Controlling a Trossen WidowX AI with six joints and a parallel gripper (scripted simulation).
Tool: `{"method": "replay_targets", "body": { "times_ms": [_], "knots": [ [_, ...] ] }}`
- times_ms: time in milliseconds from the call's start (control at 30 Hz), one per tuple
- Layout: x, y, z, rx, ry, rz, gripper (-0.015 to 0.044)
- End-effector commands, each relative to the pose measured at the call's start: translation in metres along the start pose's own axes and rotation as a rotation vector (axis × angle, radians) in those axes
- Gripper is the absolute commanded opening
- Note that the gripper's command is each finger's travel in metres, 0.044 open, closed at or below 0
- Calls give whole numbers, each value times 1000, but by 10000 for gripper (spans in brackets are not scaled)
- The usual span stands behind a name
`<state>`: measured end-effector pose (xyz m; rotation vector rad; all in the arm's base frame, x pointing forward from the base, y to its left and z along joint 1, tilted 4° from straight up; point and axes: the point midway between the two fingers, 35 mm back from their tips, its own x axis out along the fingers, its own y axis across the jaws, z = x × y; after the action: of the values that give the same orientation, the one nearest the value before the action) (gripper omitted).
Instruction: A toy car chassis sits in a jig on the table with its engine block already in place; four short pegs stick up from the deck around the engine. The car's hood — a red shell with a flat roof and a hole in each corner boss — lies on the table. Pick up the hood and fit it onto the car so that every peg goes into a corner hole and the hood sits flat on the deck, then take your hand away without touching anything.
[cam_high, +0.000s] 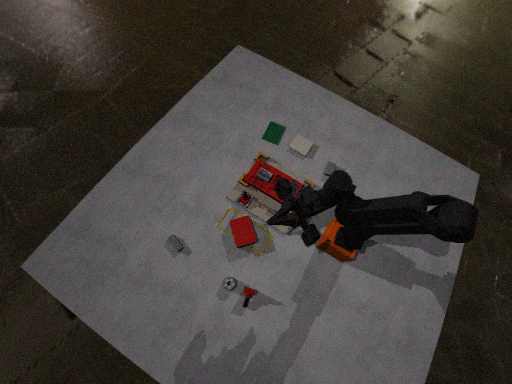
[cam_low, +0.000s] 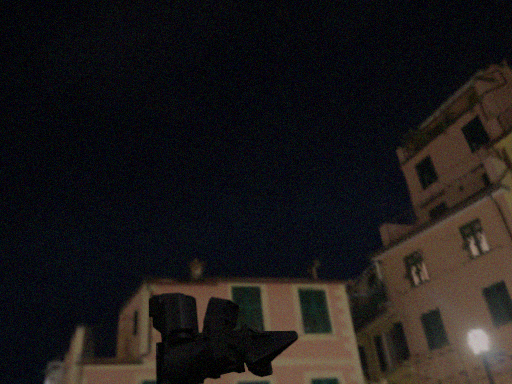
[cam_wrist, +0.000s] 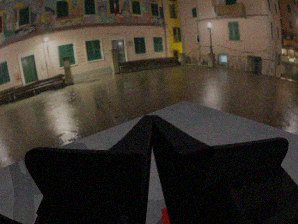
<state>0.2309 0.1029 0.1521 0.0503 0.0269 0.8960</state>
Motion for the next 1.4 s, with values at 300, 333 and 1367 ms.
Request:
{"method": "replay_targets", "body": {
  "times_ms": [300,333,1367],
  "knots": [
    [44,-50,-23,509,213,-164,263],
    [48,-54,-27,563,242,-188,289],
    [67,-65,-124,1198,1094,-1357,440]
  ]
}}
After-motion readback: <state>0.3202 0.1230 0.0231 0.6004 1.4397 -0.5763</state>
